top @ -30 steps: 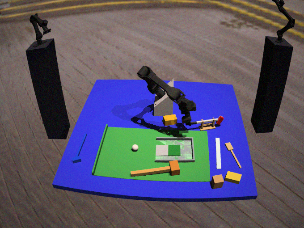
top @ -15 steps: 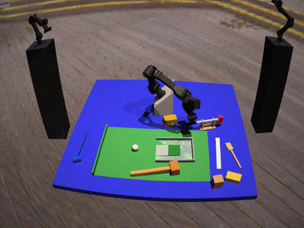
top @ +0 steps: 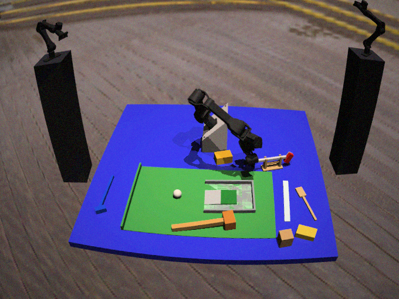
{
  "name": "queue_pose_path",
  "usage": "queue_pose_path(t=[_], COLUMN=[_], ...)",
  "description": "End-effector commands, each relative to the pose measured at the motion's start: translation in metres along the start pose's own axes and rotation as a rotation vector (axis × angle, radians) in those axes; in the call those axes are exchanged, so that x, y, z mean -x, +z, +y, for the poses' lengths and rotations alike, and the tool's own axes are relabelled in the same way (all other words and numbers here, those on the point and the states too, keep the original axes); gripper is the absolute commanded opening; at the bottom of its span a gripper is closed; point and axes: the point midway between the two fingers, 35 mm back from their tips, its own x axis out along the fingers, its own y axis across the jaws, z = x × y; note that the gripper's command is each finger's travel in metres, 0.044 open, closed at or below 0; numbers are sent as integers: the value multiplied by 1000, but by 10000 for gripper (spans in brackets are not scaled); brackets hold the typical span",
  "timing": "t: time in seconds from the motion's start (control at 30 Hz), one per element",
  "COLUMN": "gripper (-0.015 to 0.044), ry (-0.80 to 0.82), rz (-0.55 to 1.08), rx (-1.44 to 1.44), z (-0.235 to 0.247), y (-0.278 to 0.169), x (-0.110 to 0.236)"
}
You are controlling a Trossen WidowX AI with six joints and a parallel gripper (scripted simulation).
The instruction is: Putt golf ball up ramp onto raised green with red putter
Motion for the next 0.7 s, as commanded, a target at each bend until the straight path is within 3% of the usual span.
queue_pose_path(t=[0.0, 0.67], gripper=[440, 440], ry=[14, 14], rz=[12, 13], rx=[10, 9], z=[6, 6], y=[-4, -11], x=[-11, -33])
